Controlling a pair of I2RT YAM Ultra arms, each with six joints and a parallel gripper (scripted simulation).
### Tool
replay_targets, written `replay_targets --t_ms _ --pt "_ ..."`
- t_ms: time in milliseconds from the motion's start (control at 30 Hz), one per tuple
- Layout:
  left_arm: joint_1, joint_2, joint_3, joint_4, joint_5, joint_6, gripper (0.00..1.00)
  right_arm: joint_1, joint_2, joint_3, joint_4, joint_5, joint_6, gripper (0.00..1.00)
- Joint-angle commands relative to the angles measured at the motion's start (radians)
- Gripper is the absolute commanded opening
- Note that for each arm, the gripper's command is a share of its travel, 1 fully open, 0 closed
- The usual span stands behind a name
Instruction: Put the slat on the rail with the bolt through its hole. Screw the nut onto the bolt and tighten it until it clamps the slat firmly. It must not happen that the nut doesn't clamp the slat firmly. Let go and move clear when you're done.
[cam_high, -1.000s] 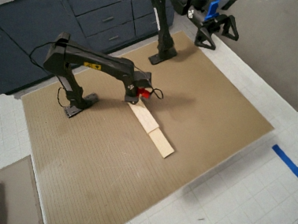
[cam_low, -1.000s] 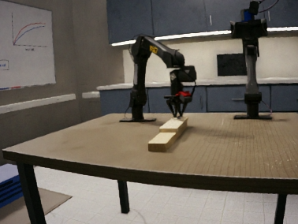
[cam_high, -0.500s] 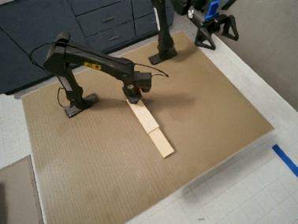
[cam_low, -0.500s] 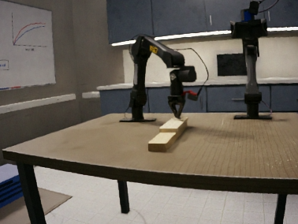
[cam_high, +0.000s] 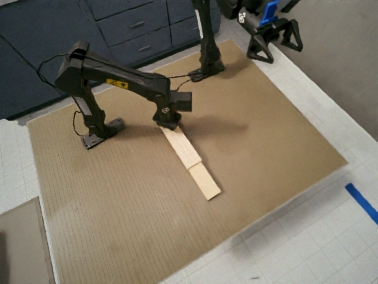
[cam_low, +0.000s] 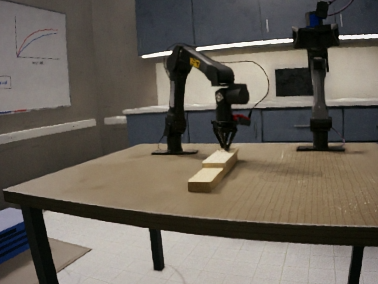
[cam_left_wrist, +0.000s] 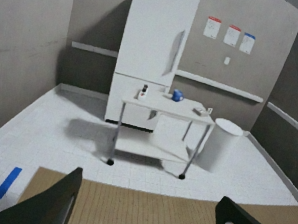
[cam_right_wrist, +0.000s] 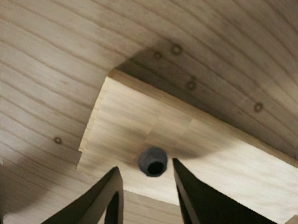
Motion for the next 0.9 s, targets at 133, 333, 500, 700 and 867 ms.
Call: replay_targets --t_ms 133,333,500,700,867 --pt "0.000 -0.002 0.005 0.005 0.000 0.000 1.00 -0.006 0.008 0.042 -0.024 -0.023 -0.098 0.34" --pt "0.000 -0.002 0.005 0.005 0.000 0.000 1.00 -0.006 0.009 0.043 -0.025 -0.024 -0.099 0.34" --pt "0.000 -0.002 0.005 0.005 0.000 0.000 1.00 -0.006 0.009 0.043 -0.025 -0.024 -0.099 0.34" --pt "0.000 -0.002 0.005 0.005 0.000 0.000 1.00 -0.006 0.009 0.043 -0.025 -0.024 -0.096 0.34" --pt "0.000 -0.002 0.005 0.005 0.000 0.000 1.00 -0.007 0.010 0.031 -0.010 -0.024 -0.096 0.34"
